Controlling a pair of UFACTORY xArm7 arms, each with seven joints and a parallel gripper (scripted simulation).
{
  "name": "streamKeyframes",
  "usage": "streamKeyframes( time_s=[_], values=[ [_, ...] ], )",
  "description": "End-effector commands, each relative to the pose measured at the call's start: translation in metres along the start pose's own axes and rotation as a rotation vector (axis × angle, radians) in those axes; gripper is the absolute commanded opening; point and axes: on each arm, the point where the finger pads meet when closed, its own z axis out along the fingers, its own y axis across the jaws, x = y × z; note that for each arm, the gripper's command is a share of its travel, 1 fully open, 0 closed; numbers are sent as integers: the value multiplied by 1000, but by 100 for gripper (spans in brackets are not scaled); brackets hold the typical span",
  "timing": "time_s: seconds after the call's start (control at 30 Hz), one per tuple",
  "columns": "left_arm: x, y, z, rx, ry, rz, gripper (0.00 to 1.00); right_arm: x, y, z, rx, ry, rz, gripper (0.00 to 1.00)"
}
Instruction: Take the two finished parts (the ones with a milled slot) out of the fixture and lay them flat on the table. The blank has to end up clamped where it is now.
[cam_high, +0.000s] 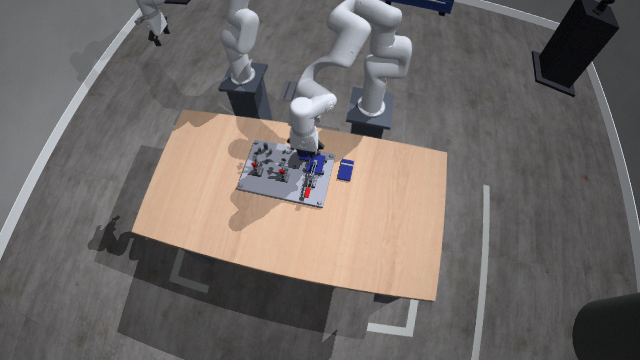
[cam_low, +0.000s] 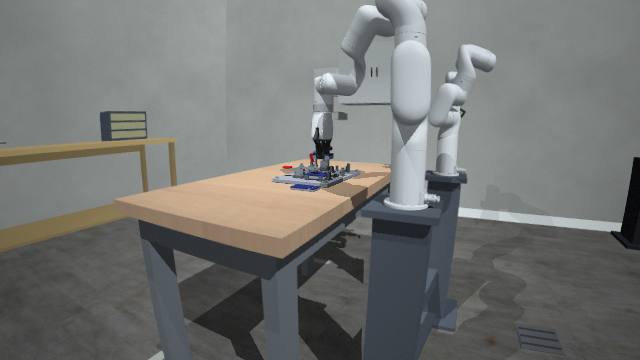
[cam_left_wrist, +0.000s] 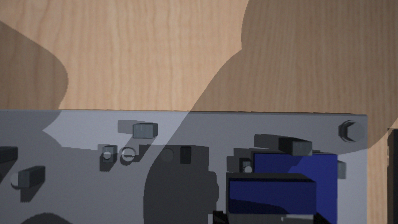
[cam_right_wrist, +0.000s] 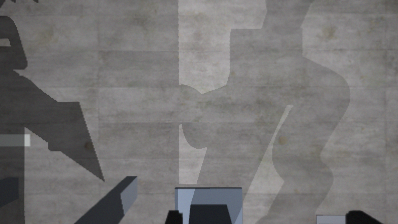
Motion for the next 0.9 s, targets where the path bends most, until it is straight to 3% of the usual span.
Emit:
streamKeyframes(
  time_s=[0.0,0.23,0.67,0.87],
  values=[
    [-1,37,-2,13,-5,4,0,1,0,-1,1,4,0,100],
    [-1,78,-2,12,-5,4,0,1,0,-1,1,4,0,100],
    [-1,128,-1,12,-5,4,0,1,0,-1,1,4,0,100],
    [-1,139,-1,12,-5,4,0,1,0,-1,1,4,0,100]
  ],
)
